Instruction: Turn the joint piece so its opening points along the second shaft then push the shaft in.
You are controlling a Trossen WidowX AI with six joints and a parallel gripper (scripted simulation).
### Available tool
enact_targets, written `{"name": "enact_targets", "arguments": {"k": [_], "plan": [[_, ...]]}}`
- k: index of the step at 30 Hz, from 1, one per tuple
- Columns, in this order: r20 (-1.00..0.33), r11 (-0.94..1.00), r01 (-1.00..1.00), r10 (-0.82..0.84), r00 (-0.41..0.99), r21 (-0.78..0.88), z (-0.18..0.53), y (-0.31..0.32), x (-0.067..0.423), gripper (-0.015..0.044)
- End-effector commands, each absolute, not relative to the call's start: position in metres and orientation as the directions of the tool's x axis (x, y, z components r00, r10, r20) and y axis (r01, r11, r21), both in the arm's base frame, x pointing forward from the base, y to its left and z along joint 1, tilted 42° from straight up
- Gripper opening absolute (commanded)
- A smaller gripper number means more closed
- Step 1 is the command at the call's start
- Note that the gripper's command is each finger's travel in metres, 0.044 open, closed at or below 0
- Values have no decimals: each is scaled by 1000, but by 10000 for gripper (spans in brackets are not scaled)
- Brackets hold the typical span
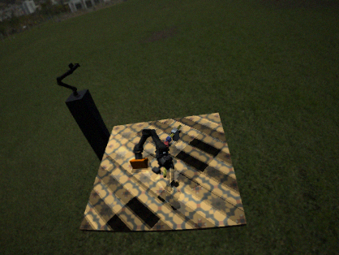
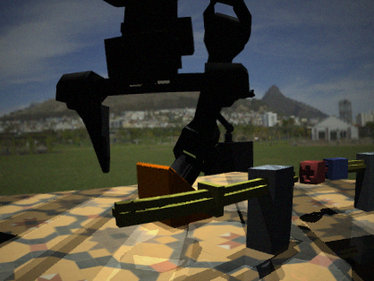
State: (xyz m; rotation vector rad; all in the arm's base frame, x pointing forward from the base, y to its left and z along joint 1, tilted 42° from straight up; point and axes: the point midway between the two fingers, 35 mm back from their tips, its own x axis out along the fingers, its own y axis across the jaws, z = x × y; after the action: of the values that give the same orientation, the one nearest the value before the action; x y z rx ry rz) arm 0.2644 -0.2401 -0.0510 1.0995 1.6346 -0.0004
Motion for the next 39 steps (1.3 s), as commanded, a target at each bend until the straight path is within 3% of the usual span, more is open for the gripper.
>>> {"name": "enact_targets", "arguments": {"k": [1,22,39], "plan": [[-761,489,749,648,30,447,-58,-233,264,440],[-760,5,1000,650,8,14,-81,-212,265,440],[-760,-12,1000,650,7,0,-92,-203,266,440]]}}
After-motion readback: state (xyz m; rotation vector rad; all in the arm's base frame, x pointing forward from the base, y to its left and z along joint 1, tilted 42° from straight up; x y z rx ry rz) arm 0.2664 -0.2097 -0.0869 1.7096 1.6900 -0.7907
